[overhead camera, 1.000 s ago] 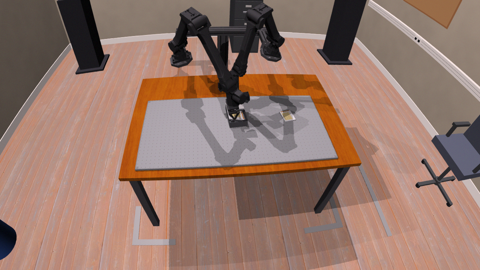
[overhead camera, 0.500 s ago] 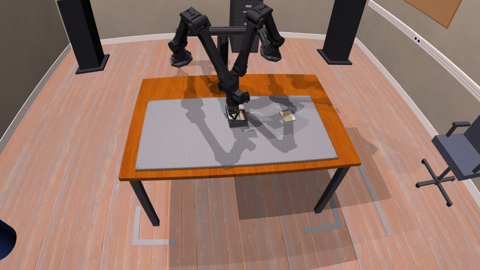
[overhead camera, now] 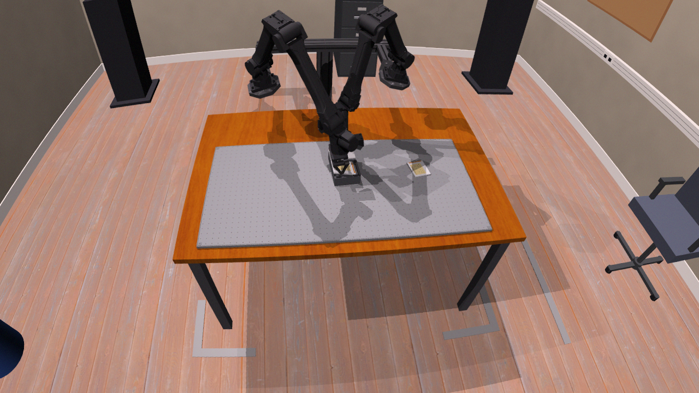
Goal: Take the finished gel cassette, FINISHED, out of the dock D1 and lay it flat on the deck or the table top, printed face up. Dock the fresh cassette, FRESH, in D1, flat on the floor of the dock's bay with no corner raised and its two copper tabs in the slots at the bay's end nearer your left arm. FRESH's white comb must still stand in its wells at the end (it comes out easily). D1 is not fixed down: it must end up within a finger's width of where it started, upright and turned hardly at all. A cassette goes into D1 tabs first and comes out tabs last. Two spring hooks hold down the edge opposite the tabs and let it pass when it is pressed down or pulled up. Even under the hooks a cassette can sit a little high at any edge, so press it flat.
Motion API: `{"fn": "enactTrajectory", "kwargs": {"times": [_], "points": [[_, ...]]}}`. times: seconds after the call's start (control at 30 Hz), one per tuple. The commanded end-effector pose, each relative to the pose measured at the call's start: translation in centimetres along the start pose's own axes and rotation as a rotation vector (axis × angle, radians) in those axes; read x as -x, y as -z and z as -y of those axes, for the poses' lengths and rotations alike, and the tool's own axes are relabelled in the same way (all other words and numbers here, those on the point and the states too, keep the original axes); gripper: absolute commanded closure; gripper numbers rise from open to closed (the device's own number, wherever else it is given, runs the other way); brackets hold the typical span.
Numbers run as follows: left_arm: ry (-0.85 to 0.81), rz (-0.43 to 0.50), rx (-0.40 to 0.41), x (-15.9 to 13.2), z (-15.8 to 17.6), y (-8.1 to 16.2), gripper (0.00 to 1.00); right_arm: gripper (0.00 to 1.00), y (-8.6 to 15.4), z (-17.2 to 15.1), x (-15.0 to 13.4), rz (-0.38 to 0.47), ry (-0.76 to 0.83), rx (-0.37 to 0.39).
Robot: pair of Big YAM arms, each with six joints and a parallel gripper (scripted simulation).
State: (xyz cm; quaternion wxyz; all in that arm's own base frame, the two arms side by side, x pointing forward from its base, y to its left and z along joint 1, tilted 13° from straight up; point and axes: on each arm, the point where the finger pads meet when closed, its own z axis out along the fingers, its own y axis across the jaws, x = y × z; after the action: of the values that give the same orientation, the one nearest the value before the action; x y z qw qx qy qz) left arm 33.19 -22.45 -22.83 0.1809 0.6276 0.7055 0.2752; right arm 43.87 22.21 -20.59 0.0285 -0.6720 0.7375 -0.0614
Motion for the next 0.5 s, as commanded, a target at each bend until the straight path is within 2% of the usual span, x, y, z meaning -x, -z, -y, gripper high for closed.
{"fn": "enactTrajectory", "kwargs": {"times": [0.0, 0.47], "points": [[-0.036, -0.044, -0.073, -2.42, 3.97, -1.52, 1.00, 1.00, 0.39, 0.25, 0.22, 0.009, 0.000, -0.012], [-0.036, -0.044, -0.073, -2.78, 4.27, -1.78, 1.00, 1.00, 0.39, 0.25, 0.22, 0.009, 0.000, -0.012]]}}
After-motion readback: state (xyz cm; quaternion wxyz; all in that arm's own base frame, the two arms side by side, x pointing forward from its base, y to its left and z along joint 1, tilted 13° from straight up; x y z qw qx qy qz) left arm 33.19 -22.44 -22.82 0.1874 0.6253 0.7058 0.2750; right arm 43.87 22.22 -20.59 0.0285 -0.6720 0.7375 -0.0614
